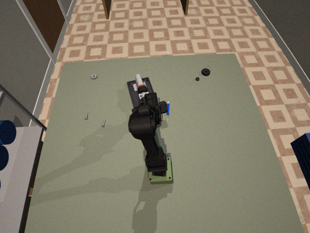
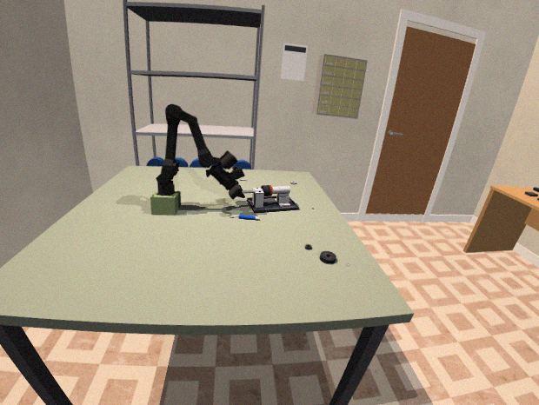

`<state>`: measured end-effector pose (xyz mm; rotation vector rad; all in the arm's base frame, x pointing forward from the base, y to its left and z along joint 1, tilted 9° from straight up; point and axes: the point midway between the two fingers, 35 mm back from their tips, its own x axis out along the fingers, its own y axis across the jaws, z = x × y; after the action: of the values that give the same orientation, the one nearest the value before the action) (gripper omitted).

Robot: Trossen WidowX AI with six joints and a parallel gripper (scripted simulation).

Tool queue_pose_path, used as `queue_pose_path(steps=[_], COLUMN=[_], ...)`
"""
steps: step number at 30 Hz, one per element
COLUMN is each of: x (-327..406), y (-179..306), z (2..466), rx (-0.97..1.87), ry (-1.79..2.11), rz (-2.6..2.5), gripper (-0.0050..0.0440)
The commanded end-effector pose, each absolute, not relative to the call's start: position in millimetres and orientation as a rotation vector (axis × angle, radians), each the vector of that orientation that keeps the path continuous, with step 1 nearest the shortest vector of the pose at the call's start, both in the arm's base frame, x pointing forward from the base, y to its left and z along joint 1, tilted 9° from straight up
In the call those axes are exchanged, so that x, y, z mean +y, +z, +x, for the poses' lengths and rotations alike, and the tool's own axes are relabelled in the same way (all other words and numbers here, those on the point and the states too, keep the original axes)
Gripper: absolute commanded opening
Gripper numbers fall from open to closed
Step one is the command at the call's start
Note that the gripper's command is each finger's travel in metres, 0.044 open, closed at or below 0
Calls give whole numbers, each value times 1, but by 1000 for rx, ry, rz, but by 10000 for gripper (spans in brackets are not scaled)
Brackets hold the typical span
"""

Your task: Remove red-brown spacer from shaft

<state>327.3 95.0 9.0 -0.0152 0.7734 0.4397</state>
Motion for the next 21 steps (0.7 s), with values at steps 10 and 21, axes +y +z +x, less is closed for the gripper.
queue_pose_path(steps=[10,21], x=[94,94], y=[18,18], z=[329,328], rx=[742,742], ry=[444,444], rz=[-19,-19], gripper=[-50,-50])
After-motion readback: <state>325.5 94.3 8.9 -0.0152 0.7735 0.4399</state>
